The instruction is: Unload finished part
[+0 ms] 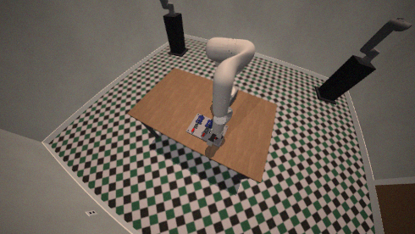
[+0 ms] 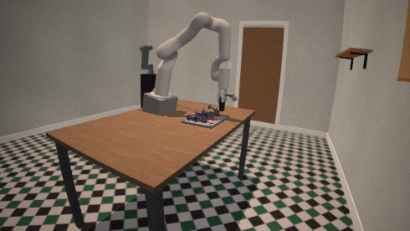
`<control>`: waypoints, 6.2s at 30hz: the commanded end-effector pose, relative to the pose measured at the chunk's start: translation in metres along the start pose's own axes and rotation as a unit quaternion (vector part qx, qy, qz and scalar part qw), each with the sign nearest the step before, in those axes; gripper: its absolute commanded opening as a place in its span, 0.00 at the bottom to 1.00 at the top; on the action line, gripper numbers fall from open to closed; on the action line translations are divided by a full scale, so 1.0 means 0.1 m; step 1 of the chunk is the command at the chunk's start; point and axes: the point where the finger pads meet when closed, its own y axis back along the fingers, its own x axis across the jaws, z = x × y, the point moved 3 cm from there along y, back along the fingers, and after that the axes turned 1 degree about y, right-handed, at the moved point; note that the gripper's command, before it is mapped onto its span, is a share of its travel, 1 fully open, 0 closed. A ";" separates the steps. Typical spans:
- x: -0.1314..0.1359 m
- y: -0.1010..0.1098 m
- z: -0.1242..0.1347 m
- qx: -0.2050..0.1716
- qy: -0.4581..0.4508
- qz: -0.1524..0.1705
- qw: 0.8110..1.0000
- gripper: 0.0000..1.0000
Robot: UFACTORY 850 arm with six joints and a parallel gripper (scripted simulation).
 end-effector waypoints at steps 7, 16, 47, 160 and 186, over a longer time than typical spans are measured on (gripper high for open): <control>0.00 0.06 0.07 0.001 0.000 0.000 1.000 0.00; 0.00 0.08 0.12 0.001 0.000 0.000 1.000 0.00; -0.01 0.12 0.27 0.001 0.000 0.000 1.000 0.00; -0.01 0.11 0.33 0.001 0.000 0.000 1.000 0.00; -0.01 0.11 0.37 0.001 0.000 0.000 1.000 0.00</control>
